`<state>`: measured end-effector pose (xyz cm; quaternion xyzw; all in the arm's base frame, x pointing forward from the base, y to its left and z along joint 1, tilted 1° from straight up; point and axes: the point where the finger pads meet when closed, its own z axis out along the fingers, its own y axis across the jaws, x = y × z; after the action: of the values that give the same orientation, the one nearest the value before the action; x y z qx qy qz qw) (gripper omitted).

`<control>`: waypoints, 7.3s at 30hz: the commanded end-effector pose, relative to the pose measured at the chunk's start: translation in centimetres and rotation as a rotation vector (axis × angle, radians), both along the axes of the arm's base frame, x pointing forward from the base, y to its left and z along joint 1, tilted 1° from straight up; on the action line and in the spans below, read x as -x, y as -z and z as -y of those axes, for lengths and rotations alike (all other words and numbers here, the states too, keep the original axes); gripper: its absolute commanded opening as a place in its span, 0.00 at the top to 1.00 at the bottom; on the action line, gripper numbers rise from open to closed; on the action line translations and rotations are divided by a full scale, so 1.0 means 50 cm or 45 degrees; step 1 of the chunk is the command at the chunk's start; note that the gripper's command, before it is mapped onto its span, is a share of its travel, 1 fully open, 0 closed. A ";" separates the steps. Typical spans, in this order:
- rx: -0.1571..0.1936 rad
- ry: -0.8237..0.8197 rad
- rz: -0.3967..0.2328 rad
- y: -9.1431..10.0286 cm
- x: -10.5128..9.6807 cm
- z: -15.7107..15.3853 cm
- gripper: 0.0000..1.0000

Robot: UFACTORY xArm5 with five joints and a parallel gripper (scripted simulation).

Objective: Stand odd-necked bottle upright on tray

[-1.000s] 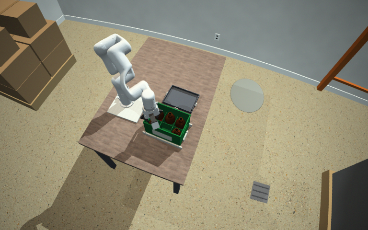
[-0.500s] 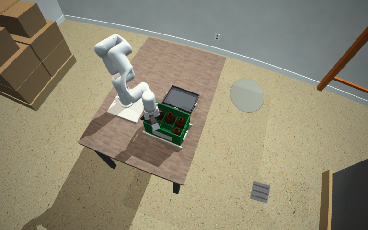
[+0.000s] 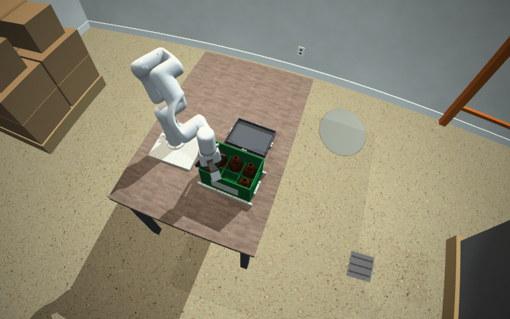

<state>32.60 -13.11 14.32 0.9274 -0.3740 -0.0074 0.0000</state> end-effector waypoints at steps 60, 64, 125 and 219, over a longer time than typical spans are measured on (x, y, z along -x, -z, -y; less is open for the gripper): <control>0.002 0.000 0.004 -0.002 -0.002 0.001 0.35; 0.002 0.000 0.004 -0.002 -0.002 0.001 0.35; 0.002 0.000 0.004 -0.149 -0.004 -0.001 0.35; 0.005 0.000 0.000 -0.169 0.000 -0.176 0.35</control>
<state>32.51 -4.32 22.66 0.9274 -0.3739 -0.0082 0.0021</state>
